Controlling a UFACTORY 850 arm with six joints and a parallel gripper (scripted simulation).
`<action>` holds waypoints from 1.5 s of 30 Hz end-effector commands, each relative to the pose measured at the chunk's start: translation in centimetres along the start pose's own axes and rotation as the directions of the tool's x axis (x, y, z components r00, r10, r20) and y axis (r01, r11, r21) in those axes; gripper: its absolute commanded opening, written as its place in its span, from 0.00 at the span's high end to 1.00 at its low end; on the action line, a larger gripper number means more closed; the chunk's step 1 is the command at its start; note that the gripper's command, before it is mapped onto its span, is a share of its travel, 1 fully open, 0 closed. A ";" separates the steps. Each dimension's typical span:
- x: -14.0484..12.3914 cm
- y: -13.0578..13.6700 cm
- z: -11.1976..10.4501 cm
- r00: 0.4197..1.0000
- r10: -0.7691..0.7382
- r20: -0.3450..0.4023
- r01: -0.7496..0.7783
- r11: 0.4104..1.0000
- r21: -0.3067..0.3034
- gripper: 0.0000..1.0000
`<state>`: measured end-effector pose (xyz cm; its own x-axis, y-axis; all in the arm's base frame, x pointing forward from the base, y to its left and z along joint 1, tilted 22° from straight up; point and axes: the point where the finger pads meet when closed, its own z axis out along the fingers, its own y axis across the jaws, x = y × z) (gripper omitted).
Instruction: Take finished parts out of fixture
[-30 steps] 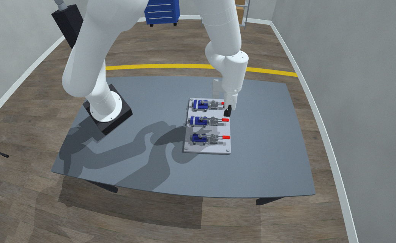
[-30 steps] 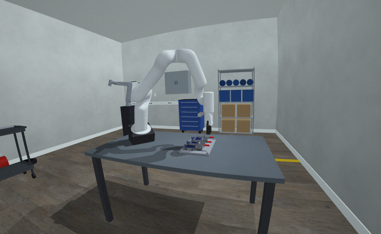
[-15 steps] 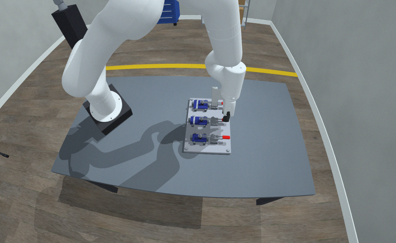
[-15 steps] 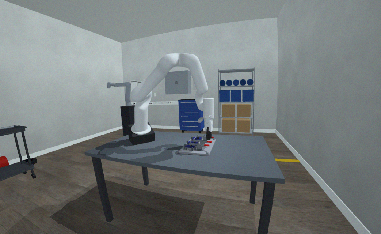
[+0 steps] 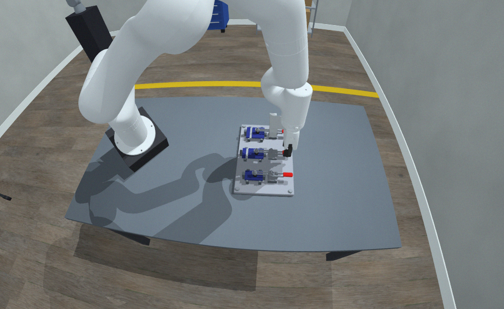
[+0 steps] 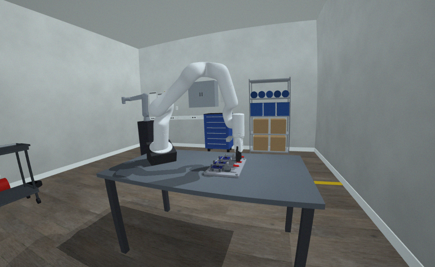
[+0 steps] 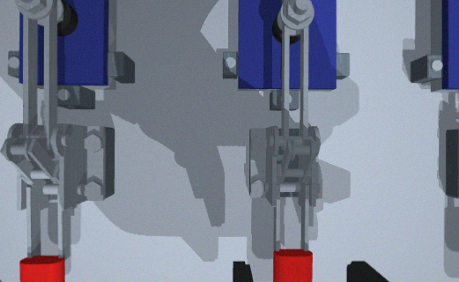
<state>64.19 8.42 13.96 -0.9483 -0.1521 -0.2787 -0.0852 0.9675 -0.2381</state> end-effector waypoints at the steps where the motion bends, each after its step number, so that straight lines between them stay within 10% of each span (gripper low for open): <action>1: -0.1 0.0 0.0 1.000 0.000 0.001 0.000 1.000 0.000 0.52; 45: -0.2 0.0 2.7 1.000 0.000 0.001 0.000 1.000 0.000 0.52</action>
<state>65.12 7.87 11.36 -0.9483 -0.1521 -0.2786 -0.0852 0.9675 -0.2382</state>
